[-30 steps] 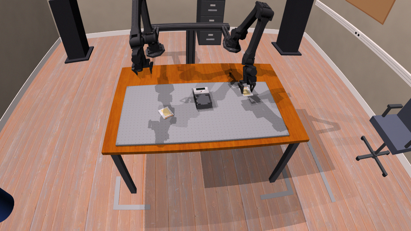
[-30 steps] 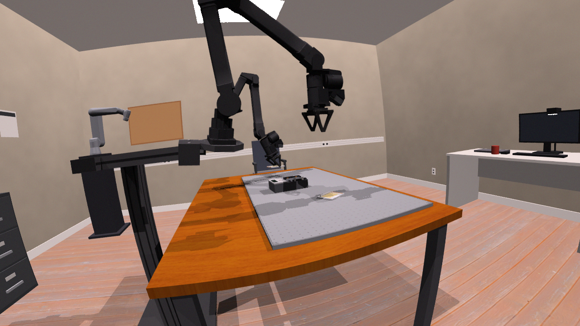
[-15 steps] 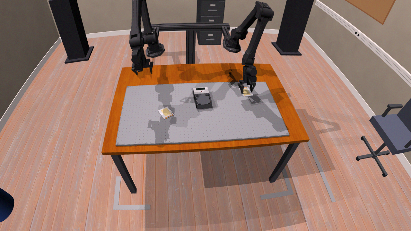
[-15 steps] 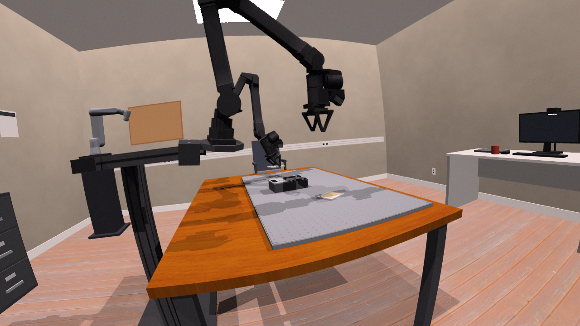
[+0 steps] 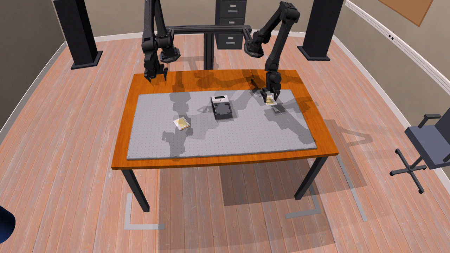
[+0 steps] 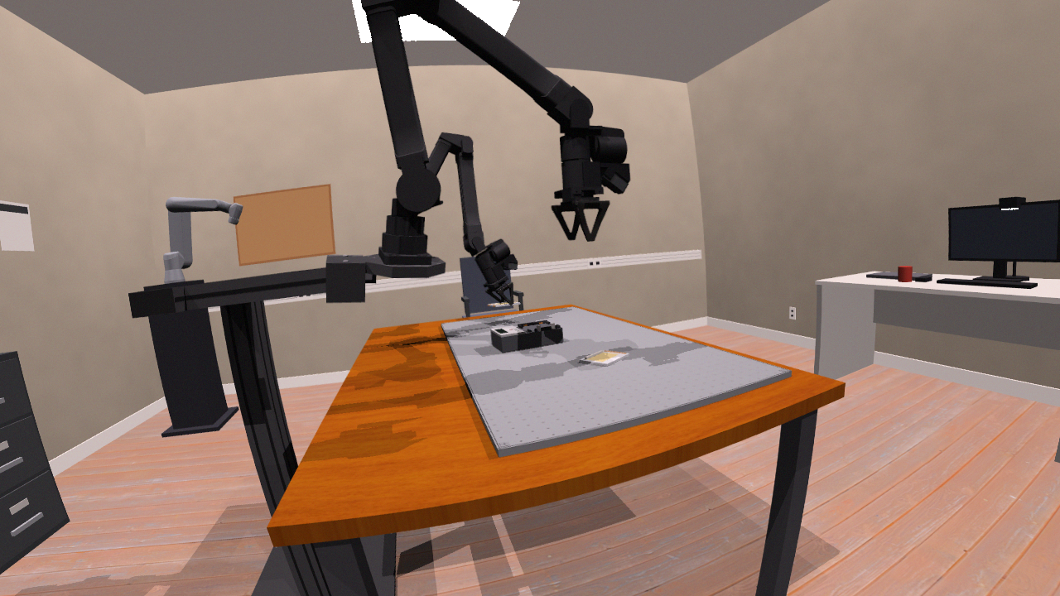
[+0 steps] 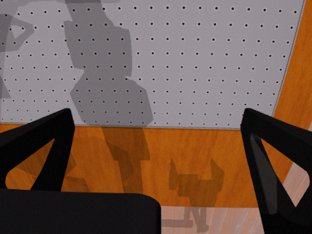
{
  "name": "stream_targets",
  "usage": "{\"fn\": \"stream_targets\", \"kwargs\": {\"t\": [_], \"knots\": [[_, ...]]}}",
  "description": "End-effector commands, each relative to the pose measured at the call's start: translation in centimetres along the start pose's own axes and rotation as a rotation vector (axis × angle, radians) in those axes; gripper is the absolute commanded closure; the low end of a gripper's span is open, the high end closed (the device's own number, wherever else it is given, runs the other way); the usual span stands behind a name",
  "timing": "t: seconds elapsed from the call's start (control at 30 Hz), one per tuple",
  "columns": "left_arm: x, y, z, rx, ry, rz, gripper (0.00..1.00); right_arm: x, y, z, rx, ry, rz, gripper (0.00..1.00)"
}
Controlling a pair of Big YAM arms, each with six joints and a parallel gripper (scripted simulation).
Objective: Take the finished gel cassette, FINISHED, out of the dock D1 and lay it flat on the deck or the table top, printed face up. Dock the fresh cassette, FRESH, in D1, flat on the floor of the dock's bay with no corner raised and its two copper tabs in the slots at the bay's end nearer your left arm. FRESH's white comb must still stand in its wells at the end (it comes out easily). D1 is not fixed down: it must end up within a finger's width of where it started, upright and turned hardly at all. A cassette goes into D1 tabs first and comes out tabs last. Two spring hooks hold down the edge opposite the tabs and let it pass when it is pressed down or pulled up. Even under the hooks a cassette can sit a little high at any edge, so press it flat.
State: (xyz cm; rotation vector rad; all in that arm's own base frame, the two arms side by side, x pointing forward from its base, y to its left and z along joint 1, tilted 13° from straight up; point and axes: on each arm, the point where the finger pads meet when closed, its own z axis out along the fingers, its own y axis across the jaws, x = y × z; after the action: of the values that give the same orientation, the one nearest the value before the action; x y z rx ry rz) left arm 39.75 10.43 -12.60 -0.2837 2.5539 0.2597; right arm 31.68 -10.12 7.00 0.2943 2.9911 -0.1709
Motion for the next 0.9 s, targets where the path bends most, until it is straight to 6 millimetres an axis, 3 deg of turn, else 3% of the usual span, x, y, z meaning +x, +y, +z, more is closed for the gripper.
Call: {"fn": "stream_targets", "kwargs": {"t": [0.0, 0.33, 0.6, 0.87], "knots": [[-1.4, 0.0, -0.5, 0.002, -0.042, 0.008, 1.00, -2.2, -0.3, -1.4, -0.001, -0.030, -0.008, 0.00], [-1.4, 0.0, -0.5, 0.002, -0.042, 0.008, 1.00, -2.2, -0.3, -1.4, -0.001, -0.030, -0.008, 0.00], [-1.0, 1.6, 0.2, -0.020, -0.057, 0.030, 1.00, -2.2, -0.3, -1.4, -0.001, -0.030, -0.008, 0.00], [-1.0, 1.8, 0.3, -0.020, -0.057, 0.030, 1.00, -2.2, -0.3, -1.4, -0.001, -0.030, -0.008, 0.00]]}}
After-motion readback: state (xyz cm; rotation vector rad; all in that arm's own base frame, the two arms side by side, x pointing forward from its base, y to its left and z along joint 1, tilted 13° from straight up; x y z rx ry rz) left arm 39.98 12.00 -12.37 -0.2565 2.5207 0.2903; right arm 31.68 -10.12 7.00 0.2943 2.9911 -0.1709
